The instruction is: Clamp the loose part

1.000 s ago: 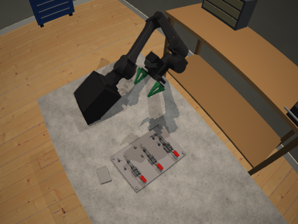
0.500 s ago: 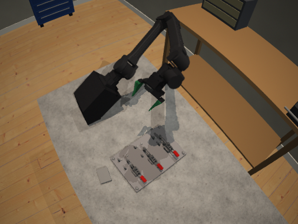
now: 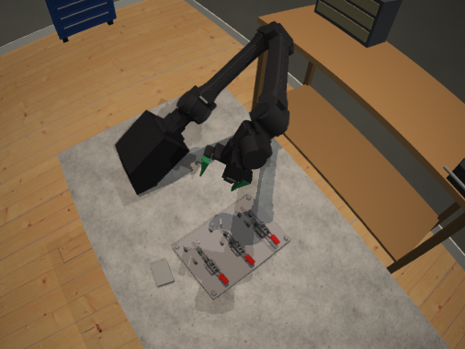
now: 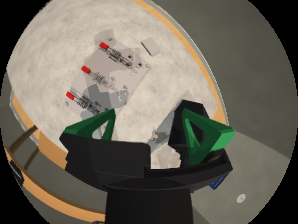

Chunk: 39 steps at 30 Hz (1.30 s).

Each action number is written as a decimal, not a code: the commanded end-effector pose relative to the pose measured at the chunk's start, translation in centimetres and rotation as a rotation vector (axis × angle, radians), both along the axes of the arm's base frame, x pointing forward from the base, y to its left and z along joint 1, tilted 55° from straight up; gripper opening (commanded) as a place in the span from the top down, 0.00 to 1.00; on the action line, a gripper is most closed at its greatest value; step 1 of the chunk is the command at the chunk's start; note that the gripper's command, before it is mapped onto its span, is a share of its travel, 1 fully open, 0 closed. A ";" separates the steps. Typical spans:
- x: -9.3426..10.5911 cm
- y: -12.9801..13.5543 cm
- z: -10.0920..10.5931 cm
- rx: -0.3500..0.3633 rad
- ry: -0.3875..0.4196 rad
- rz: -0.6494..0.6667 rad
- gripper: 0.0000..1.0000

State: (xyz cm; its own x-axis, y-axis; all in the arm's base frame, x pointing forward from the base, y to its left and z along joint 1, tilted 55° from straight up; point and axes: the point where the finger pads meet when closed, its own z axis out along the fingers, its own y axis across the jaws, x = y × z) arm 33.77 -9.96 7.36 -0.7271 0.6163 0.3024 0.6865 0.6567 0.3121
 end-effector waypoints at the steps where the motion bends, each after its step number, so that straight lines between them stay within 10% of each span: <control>1: 2.3 -1.4 0.1 0.020 -0.086 0.140 0.00; 20: 5.9 -1.3 -8.3 0.326 -0.376 0.503 0.00; 39: 7.3 -0.3 -13.6 0.463 -0.604 0.656 0.00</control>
State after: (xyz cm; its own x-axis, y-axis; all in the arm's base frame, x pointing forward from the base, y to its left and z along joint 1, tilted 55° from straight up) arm 39.00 -8.63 -6.92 -0.9992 -0.0219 -0.0336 -0.0401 0.5644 0.8245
